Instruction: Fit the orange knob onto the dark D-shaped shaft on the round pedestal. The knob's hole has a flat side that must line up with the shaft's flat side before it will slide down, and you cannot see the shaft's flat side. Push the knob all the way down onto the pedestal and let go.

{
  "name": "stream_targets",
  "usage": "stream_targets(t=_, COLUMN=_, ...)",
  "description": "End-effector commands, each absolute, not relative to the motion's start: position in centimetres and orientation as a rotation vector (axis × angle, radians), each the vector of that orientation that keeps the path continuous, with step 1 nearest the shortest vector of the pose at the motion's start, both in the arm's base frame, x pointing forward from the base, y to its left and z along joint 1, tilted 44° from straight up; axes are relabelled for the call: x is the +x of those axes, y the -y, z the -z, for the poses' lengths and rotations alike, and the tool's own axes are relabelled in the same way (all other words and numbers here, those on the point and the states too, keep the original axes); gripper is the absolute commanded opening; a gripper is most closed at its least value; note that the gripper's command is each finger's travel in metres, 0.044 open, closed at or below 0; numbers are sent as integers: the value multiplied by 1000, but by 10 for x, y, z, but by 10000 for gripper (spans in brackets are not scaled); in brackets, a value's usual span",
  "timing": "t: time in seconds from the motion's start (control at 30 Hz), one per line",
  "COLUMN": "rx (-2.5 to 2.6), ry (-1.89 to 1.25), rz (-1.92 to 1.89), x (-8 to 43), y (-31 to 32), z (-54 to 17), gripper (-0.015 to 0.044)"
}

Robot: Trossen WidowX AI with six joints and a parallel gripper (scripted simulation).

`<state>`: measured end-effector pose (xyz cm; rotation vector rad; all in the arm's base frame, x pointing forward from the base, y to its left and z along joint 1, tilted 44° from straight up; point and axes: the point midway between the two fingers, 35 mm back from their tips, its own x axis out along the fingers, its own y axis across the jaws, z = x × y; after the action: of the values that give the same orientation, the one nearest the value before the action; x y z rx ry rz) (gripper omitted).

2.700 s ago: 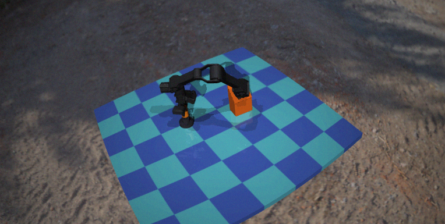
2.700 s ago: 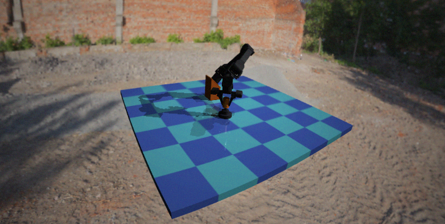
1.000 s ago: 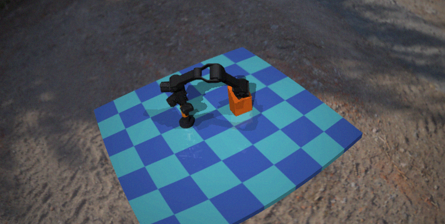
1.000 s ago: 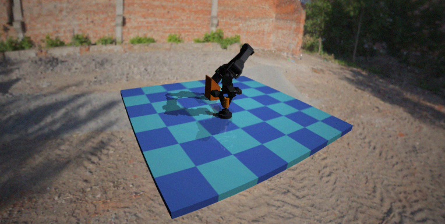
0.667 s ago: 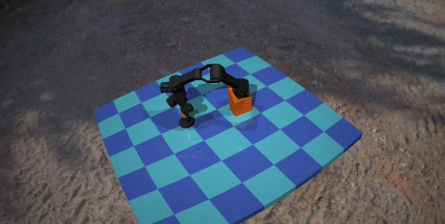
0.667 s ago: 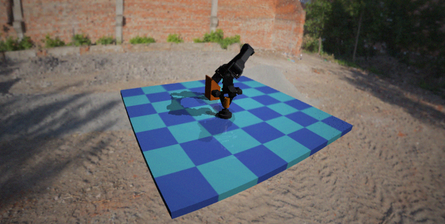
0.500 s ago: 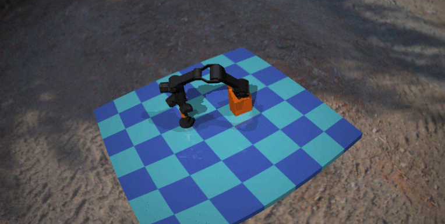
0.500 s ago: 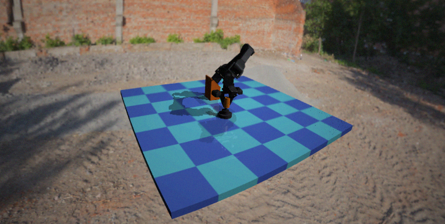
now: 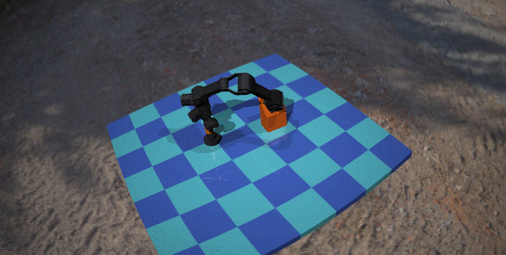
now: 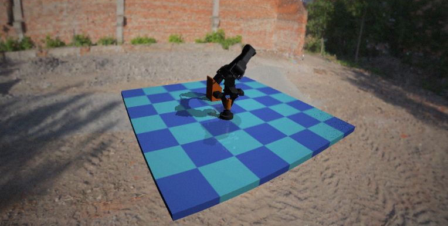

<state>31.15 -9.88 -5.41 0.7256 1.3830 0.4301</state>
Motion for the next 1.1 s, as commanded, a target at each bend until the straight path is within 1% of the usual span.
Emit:
stream_targets(t=0.0, rx=725, ry=-1383, rz=-429, x=309, y=100, z=55, gripper=0)
stream_targets(t=1.07, rx=725, ry=-1383, rz=-429, x=309, y=98, z=54, gripper=0)
